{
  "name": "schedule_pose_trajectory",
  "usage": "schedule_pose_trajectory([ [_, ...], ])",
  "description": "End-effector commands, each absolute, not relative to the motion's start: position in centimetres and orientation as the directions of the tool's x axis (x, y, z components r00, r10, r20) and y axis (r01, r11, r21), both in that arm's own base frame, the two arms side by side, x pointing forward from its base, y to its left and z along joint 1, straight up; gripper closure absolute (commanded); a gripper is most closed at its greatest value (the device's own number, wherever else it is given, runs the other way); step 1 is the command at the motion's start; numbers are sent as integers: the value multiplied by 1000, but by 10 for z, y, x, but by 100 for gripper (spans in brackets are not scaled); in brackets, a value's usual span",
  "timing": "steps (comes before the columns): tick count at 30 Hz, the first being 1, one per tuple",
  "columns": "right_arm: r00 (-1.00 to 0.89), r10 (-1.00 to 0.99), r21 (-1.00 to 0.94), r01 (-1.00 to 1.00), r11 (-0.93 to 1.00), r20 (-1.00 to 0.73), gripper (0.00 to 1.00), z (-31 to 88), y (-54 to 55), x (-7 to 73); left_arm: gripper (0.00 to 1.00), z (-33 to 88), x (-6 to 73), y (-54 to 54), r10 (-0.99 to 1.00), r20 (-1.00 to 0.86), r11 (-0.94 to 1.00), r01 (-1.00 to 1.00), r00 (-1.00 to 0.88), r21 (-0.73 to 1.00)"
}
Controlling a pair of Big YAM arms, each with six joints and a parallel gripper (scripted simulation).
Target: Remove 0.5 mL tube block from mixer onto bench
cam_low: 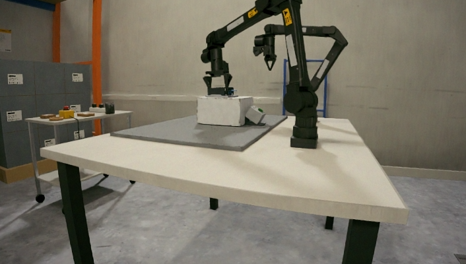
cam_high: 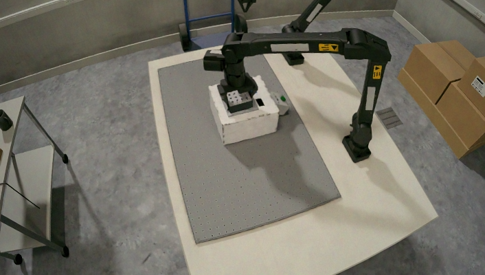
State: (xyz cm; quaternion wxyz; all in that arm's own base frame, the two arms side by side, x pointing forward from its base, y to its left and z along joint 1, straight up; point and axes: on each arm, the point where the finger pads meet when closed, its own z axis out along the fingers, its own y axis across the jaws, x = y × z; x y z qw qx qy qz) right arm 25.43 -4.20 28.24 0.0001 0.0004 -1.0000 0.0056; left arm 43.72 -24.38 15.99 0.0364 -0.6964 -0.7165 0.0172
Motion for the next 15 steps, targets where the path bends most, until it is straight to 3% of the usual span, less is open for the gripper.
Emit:
schedule_pose_trajectory([
  [1, -1000, -10, -15, -10, 1000, -8, 100, 279, -38, 258, 100, 188, 443, -251, 1000, -5, 9, 999, -10, -51],
  [15, -999, -15, -22, -13, 1000, -50, 100, 299, -43, 264, 100, 188, 444, -249, 1000, 6, -2, 999, 2, -42],
])
